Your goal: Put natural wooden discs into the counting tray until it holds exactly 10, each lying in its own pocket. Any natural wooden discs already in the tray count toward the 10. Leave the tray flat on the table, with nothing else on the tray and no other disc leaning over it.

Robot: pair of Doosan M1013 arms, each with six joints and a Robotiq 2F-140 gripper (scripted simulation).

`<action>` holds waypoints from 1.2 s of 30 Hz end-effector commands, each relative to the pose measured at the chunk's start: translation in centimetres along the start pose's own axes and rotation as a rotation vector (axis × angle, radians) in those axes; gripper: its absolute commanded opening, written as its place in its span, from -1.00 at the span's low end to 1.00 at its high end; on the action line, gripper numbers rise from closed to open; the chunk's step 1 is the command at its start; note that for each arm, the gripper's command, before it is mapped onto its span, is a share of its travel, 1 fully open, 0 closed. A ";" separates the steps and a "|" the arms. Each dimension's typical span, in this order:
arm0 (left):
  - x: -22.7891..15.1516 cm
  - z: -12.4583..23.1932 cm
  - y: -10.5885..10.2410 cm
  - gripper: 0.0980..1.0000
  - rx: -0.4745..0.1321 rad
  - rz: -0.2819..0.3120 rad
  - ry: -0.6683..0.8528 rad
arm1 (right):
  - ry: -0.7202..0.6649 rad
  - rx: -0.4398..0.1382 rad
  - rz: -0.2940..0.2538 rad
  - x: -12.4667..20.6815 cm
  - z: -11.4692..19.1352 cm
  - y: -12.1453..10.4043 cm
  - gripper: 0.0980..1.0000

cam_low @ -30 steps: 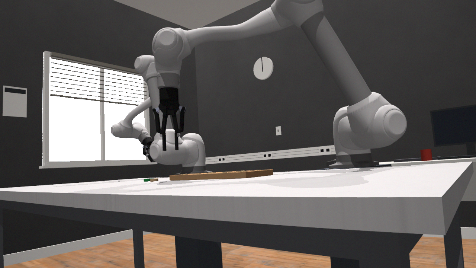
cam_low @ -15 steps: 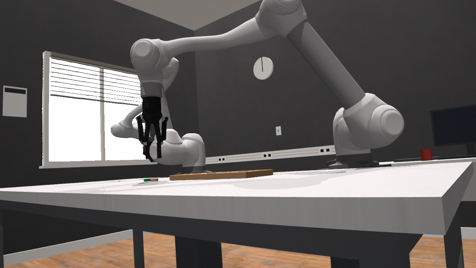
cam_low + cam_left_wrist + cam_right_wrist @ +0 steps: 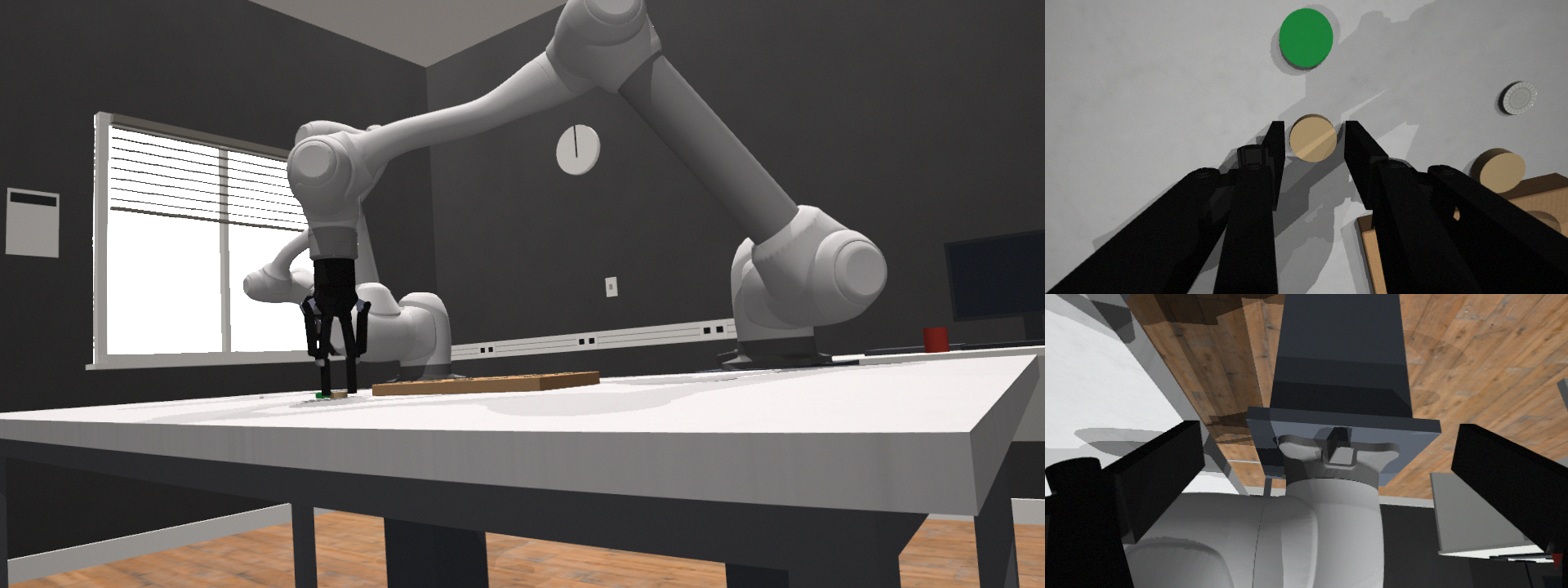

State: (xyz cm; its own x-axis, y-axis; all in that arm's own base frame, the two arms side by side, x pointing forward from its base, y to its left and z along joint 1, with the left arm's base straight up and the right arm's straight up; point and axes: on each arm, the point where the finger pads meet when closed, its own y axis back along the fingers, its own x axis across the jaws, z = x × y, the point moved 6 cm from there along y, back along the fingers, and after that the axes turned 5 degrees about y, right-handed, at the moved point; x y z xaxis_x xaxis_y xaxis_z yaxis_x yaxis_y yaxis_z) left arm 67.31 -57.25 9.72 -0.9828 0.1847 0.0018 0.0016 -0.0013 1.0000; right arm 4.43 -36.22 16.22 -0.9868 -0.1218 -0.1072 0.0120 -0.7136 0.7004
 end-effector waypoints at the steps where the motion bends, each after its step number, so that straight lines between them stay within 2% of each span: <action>1: 0.0 -0.1 0.1 -0.44 0.003 -0.005 0.001 | -0.007 0.009 0.005 0.2 0.1 0.1 1.00; 2: 0.0 -0.1 0.1 -1.00 0.003 -0.005 0.001 | -0.007 0.009 0.005 0.2 0.1 0.1 1.00; 11: 0.0 -0.1 0.5 -1.00 0.002 -0.004 0.001 | -0.007 0.009 0.005 0.2 0.1 0.1 1.00; 14: -0.1 -0.2 2.7 -1.00 0.003 -0.005 0.001 | -0.007 0.009 0.005 0.2 0.1 0.1 1.00; 19: 0.0 -0.1 8.4 -1.00 0.003 -0.006 0.001 | -0.007 0.009 0.005 0.2 0.1 0.1 1.00; 22: 0.0 -0.1 10.3 -1.00 0.003 -0.006 0.001 | -0.007 0.009 0.005 0.2 0.1 0.1 1.00; 29: 0.2 0.1 10.1 -1.00 0.000 0.000 0.001 | -0.007 0.009 0.005 0.2 0.1 0.1 1.00; 36: 1.0 2.3 10.5 -1.00 0.003 -0.006 -0.001 | -0.007 0.009 0.005 0.2 0.1 0.1 1.00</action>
State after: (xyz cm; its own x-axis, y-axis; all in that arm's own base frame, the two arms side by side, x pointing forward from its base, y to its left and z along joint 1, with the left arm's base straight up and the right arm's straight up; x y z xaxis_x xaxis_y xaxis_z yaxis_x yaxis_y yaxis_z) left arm 66.93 -55.92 19.94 -0.9827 0.1852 0.0005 0.0005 -0.0001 1.0000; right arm 4.43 -36.22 16.22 -0.9868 -0.1218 -0.1072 0.0120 -0.7136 0.7004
